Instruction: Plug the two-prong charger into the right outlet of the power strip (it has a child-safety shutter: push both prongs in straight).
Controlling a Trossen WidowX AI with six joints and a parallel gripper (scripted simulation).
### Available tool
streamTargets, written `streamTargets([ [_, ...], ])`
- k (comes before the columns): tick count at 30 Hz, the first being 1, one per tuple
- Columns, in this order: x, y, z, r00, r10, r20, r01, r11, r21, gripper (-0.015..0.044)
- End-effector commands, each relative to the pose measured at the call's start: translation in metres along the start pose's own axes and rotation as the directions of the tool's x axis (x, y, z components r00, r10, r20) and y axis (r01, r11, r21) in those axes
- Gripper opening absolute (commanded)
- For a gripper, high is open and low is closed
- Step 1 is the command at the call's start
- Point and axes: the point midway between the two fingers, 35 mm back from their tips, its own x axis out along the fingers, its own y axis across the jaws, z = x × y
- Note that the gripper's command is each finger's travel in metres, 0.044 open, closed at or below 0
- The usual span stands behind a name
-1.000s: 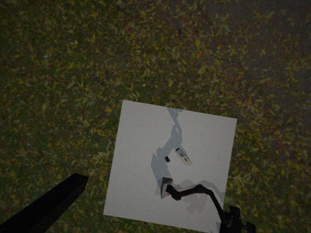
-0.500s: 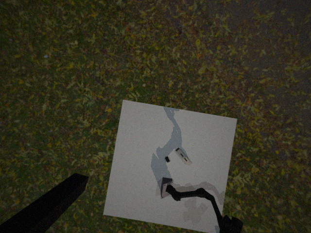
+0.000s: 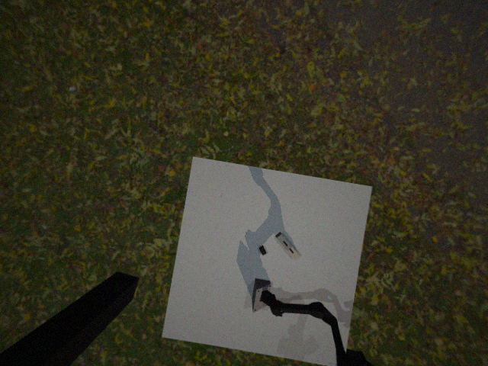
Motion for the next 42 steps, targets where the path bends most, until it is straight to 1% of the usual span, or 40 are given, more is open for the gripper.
streamTargets([
  [1, 0.006, -0.014, 0.023, 1.000, 0.004, -0.016, -0.008, 0.978, -0.207, 0.0440],
  [7, 0.017, -0.023, 0.047, 0.999, 0.016, -0.033, -0.029, 0.900, -0.436, 0.0440],
  [13, 0.031, -0.031, 0.071, 0.998, 0.010, -0.054, -0.038, 0.837, -0.546, 0.0440],
  [18, 0.040, -0.032, 0.089, 0.999, 0.023, -0.048, -0.049, 0.746, -0.664, 0.0440],
  [27, 0.066, -0.025, 0.125, 0.997, 0.064, -0.040, -0.067, 0.520, -0.851, 0.0440],
  [34, 0.085, -0.012, 0.156, 0.995, 0.094, -0.027, -0.062, 0.391, -0.918, 0.0440],
  [38, 0.094, -0.005, 0.170, 0.993, 0.115, -0.014, -0.047, 0.288, -0.956, 0.0440],
  [42, 0.108, 0.006, 0.189, 0.989, 0.149, 0.002, -0.020, 0.147, -0.989, 0.0440],
])
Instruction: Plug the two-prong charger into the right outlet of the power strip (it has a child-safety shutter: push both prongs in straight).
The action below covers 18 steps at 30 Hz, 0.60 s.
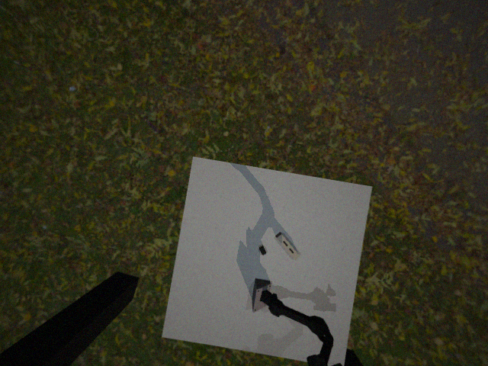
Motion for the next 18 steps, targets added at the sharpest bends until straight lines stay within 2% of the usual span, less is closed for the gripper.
streamTargets([
  [1, 0.017, -0.025, 0.019, 0.999, -0.016, 0.043, 0.024, 0.984, -0.178, 0.0440],
  [9, 0.046, -0.051, 0.057, 0.990, -0.022, 0.140, 0.084, 0.886, -0.456, 0.0440],
  [18, 0.076, -0.076, 0.113, 0.962, -0.020, 0.271, 0.212, 0.680, -0.702, 0.0440],
])
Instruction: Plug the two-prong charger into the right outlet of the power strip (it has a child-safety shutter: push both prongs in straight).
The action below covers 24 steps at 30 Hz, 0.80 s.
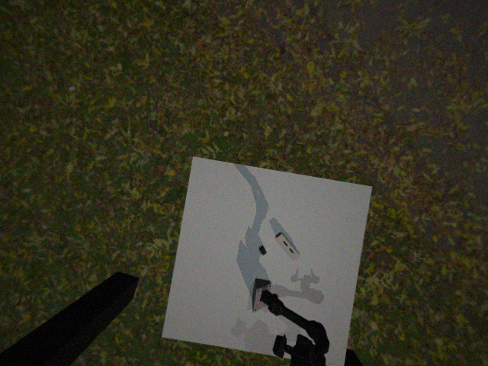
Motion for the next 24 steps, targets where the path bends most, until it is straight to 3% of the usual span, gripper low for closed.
streamTargets([
  [1, 0.023, -0.034, 0.013, 0.997, -0.056, 0.056, 0.066, 0.979, -0.192, 0.0440],
  [11, 0.063, -0.092, 0.055, 0.966, -0.167, 0.197, 0.248, 0.812, -0.528, 0.0440],
  [24, 0.097, -0.166, 0.134, 0.852, -0.315, 0.417, 0.514, 0.359, -0.779, 0.0440],
])
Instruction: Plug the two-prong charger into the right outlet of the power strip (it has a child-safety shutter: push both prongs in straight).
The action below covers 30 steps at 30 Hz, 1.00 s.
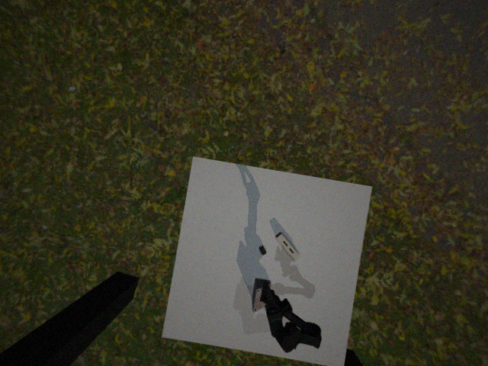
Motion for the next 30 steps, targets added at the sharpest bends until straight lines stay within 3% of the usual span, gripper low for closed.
streamTargets([
  [1, 0.028, -0.038, -0.007, 0.993, -0.121, 0.000, 0.118, 0.973, -0.197, 0.0440],
  [8, 0.059, -0.090, -0.006, 0.957, -0.289, 0.015, 0.266, 0.857, -0.441, 0.0440],
  [17, 0.087, -0.163, 0.001, 0.863, -0.503, 0.038, 0.385, 0.609, -0.693, 0.0440],
  [30, 0.098, -0.268, 0.018, 0.630, -0.773, 0.069, 0.338, 0.194, -0.921, 0.0440],
])
